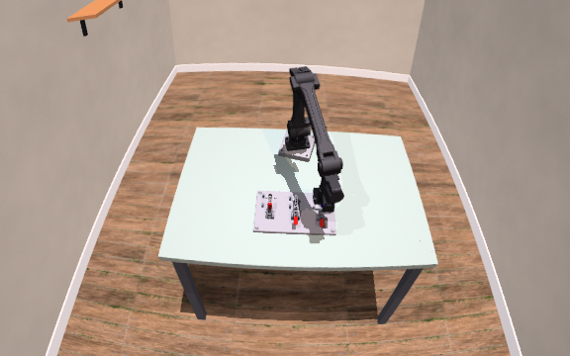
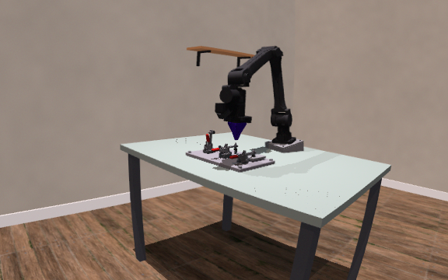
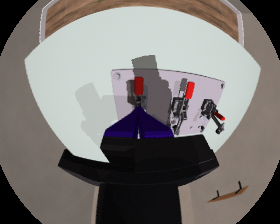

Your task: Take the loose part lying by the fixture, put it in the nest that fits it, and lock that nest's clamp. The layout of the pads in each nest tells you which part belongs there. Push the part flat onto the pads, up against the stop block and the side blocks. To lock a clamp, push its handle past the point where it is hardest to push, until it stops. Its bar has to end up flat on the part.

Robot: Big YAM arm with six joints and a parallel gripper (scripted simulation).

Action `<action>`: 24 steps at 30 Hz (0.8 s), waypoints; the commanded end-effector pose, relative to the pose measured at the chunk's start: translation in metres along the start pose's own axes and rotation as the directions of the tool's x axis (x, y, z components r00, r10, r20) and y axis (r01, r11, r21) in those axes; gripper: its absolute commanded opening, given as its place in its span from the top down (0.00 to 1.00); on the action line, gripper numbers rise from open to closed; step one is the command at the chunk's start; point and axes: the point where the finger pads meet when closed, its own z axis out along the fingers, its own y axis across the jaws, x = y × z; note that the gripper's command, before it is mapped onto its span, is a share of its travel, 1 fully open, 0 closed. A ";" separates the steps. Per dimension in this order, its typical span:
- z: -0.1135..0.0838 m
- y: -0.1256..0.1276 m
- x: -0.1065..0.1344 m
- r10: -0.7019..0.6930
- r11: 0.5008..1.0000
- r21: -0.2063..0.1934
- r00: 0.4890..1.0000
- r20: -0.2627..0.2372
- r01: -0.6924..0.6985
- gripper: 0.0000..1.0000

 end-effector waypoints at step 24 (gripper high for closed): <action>-0.037 0.010 -0.020 -0.001 1.000 -0.015 0.998 0.065 0.002 1.00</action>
